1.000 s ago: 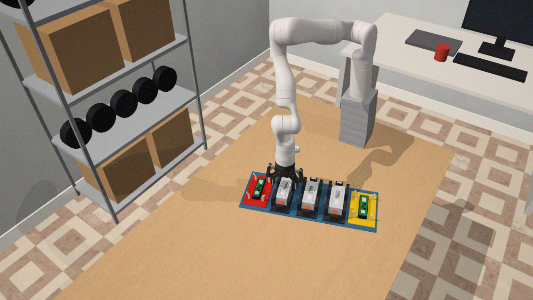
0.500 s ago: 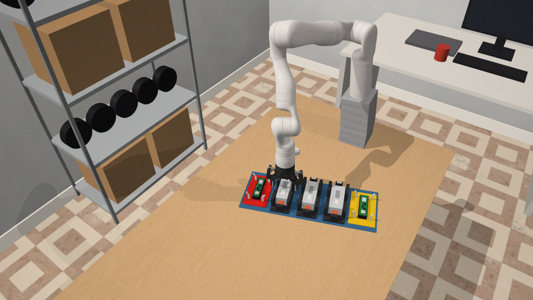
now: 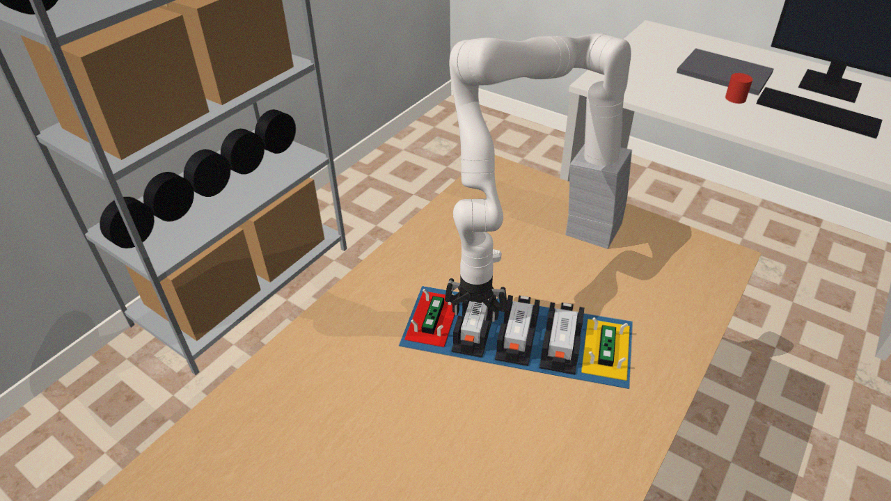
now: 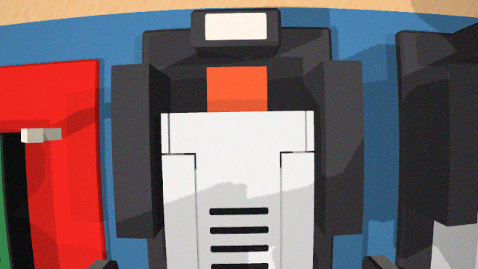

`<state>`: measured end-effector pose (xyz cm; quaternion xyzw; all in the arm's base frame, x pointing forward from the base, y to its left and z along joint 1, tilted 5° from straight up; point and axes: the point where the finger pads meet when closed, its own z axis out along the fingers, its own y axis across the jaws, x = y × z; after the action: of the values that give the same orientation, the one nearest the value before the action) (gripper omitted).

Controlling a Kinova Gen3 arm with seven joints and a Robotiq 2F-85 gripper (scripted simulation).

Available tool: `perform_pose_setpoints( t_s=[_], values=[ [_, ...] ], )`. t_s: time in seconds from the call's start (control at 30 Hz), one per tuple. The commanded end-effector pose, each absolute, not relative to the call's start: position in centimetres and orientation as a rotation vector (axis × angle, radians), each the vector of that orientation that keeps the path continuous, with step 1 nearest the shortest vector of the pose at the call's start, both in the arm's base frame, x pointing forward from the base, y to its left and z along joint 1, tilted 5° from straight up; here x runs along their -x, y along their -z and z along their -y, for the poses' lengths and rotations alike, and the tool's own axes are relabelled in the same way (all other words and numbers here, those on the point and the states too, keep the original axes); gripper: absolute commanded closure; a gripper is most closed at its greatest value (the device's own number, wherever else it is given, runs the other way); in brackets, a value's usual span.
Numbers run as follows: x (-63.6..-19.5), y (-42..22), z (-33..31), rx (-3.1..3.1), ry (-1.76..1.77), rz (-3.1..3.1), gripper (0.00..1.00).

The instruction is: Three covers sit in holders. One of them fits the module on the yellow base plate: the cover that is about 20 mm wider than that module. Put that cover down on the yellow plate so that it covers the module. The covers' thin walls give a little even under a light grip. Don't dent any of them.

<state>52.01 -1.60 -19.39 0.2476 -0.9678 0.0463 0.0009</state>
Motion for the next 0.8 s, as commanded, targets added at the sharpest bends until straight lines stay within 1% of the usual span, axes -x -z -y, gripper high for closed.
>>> perform_pose_setpoints(
  t_s=[0.0,0.63,0.67,0.77],
  values=[
    [-52.11,19.29,1.59,-0.778,-0.146,3.041,0.00],
    [-52.13,20.29,1.68,-0.778,-0.146,3.041,0.00],
    [-52.13,20.29,1.68,-0.778,-0.146,3.041,0.30],
    [-52.13,20.29,1.68,-0.778,-0.146,3.041,0.30]
  ],
)
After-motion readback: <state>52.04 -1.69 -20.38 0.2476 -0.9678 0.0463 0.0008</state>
